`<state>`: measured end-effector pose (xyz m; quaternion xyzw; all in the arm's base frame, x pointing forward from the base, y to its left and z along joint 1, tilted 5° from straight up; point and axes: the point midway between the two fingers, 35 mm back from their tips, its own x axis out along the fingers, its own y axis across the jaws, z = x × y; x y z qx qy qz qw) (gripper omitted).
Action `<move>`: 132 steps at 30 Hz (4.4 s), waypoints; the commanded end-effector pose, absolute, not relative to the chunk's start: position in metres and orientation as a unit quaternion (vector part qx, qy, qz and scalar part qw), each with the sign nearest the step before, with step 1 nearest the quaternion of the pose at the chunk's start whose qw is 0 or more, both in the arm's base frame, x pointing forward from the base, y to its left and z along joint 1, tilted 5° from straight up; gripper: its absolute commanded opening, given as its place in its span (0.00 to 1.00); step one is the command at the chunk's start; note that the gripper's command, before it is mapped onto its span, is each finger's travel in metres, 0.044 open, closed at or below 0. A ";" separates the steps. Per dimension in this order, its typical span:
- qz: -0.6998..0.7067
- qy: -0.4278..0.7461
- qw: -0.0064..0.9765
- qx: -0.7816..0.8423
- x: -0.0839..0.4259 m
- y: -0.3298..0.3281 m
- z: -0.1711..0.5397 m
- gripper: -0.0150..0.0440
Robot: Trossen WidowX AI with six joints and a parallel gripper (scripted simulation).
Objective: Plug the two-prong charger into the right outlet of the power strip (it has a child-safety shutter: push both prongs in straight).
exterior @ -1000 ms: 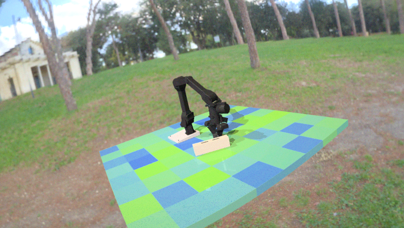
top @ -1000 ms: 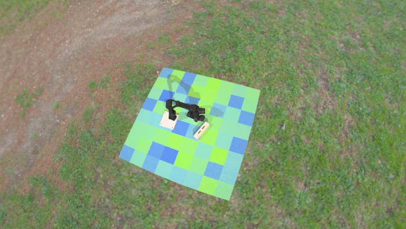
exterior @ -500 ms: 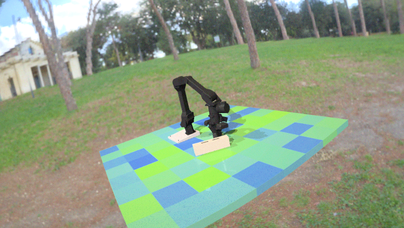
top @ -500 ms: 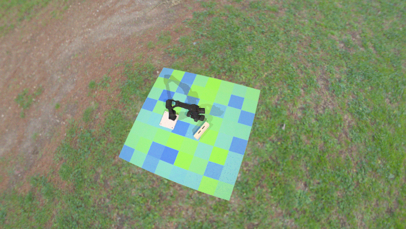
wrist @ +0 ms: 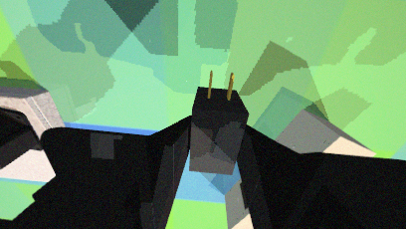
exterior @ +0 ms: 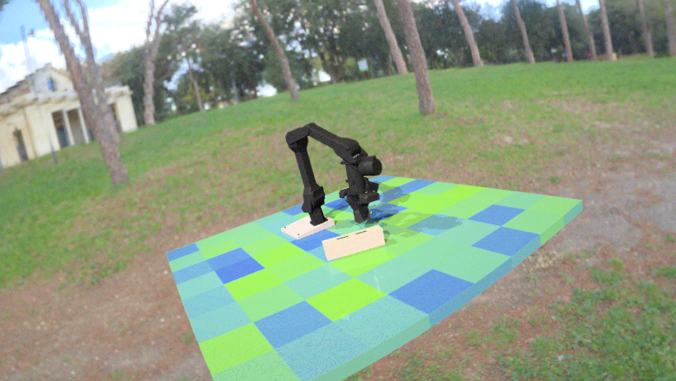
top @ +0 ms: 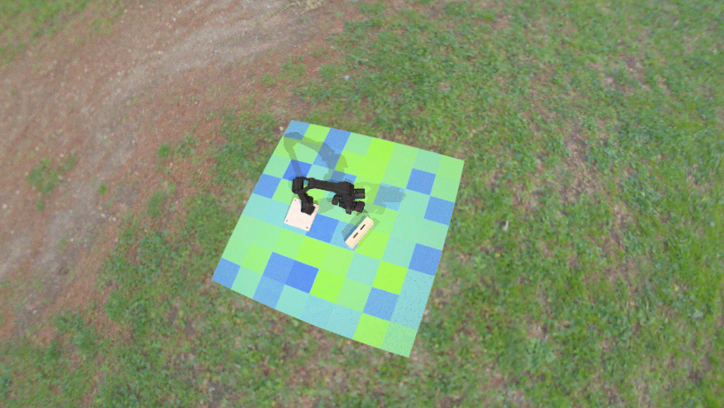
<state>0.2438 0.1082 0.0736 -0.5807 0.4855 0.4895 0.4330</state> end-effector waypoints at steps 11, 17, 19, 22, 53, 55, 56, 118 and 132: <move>0.436 0.540 0.491 -0.526 0.245 0.095 0.073 0.25; 0.407 0.565 0.520 -0.494 0.246 0.088 0.070 0.25; 0.396 0.574 0.530 -0.483 0.246 0.086 0.069 0.25; 0.380 0.585 0.543 -0.466 0.246 0.082 0.068 0.25; 0.199 0.679 0.651 -0.273 0.246 0.048 0.055 0.25; 0.187 0.683 0.656 -0.260 0.245 0.046 0.055 0.25; 0.180 0.685 0.659 -0.253 0.245 0.044 0.054 0.25; -0.084 0.711 0.697 0.030 0.261 -0.002 0.041 0.25; -0.090 0.710 0.697 0.036 0.278 -0.007 0.041 0.25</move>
